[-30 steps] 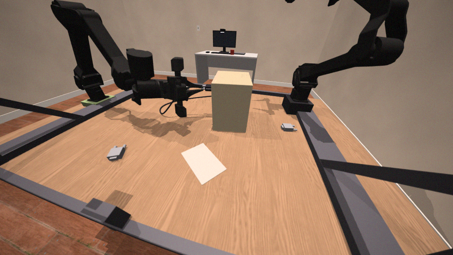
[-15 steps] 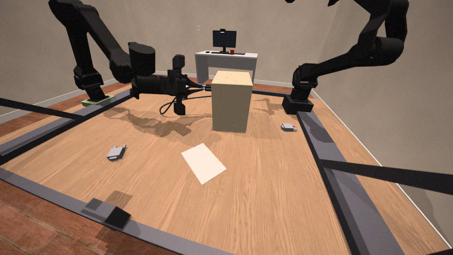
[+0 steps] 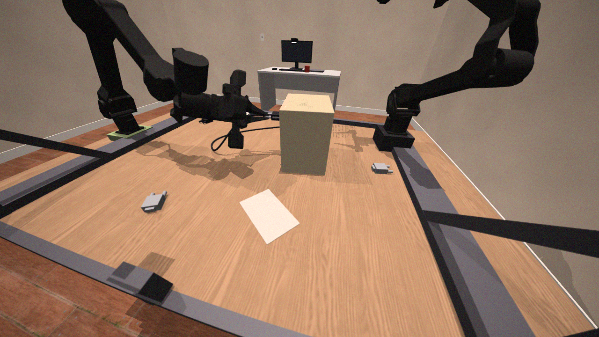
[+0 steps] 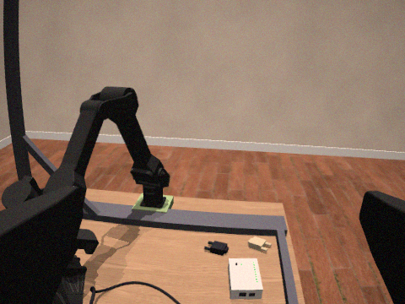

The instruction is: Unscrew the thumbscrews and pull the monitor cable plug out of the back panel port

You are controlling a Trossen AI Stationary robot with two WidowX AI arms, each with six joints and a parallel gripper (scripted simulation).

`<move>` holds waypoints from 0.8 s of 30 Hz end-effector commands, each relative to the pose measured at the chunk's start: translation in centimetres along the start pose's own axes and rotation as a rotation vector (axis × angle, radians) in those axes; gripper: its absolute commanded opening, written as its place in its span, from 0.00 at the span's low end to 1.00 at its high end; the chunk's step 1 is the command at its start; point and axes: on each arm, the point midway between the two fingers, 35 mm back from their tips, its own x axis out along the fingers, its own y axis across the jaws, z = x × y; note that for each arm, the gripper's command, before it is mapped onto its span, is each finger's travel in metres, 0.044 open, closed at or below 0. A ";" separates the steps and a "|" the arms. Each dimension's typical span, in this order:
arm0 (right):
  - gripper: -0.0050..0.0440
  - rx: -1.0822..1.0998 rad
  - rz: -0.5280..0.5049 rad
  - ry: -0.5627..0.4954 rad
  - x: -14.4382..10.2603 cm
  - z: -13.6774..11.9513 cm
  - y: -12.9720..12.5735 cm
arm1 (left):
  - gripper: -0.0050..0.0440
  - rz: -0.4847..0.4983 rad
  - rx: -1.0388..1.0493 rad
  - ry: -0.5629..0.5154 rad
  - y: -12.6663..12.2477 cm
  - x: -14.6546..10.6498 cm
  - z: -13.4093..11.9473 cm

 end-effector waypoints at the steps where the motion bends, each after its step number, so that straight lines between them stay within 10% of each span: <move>1: 1.00 -0.005 0.002 -0.001 0.0 0.3 0.1 | 0.10 -0.004 -0.040 -0.011 1.1 -0.3 0.6; 24: 1.00 -0.005 0.002 -0.001 0.0 0.3 0.1 | 0.10 -0.121 -0.205 -0.013 1.5 -0.3 0.6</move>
